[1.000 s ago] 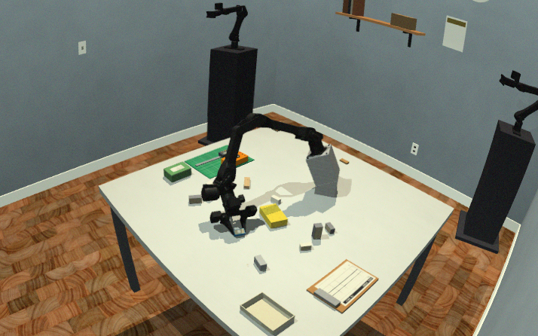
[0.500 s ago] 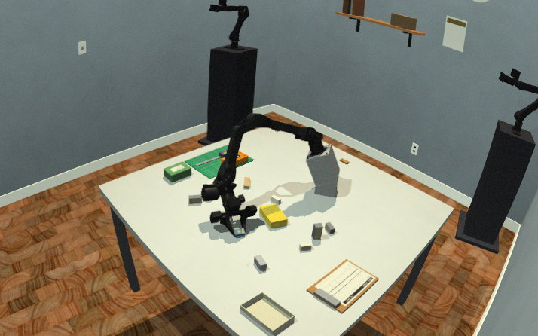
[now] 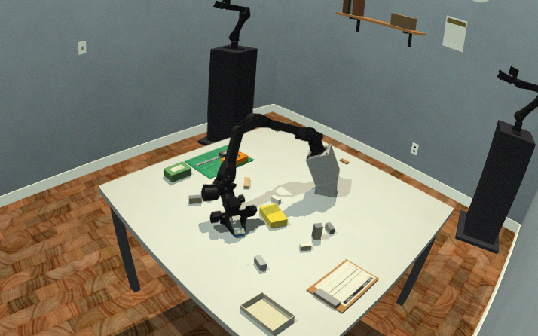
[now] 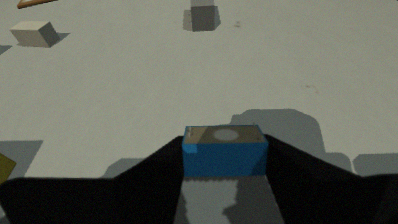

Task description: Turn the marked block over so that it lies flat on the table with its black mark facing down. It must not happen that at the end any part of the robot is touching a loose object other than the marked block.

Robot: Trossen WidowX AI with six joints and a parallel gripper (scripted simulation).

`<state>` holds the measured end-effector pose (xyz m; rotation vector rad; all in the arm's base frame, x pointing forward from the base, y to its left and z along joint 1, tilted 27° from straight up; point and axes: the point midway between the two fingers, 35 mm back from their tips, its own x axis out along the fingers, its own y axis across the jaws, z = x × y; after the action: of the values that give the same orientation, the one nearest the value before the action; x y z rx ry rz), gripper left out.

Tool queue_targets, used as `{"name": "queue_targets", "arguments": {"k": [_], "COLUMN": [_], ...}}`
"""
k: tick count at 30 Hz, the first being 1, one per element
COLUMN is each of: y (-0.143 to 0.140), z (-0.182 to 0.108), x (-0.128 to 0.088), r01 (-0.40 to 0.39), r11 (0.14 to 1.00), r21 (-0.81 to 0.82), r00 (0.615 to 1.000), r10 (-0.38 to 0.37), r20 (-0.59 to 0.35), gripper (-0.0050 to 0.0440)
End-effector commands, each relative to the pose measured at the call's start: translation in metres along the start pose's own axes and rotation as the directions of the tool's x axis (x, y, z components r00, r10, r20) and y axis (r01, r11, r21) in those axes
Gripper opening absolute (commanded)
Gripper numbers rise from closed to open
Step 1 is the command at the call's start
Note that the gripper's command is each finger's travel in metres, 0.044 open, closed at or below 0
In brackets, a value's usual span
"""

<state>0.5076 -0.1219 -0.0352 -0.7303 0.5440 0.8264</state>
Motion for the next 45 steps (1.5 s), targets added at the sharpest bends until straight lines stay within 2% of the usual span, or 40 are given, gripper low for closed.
{"name": "queue_targets", "arguments": {"k": [1, 21, 22, 45], "y": [-0.0078, -0.0076, -0.0076, -0.0076], "z": [0.0029, 0.0029, 0.0029, 0.0029], "x": [-0.0037, -0.0036, -0.0036, -0.0036], "r01": [0.018, 0.017, 0.017, 0.017], "r11": [1.000, 1.000, 1.000, 1.000], "r21": [-0.016, -0.016, -0.016, -0.016], "r00": [1.000, 1.000, 1.000, 1.000], "r10": [-0.018, -0.017, -0.017, -0.017], "r20": [0.004, 0.004, 0.004, 0.004], "gripper": [0.0211, 0.0223, 0.0440, 0.0440]}}
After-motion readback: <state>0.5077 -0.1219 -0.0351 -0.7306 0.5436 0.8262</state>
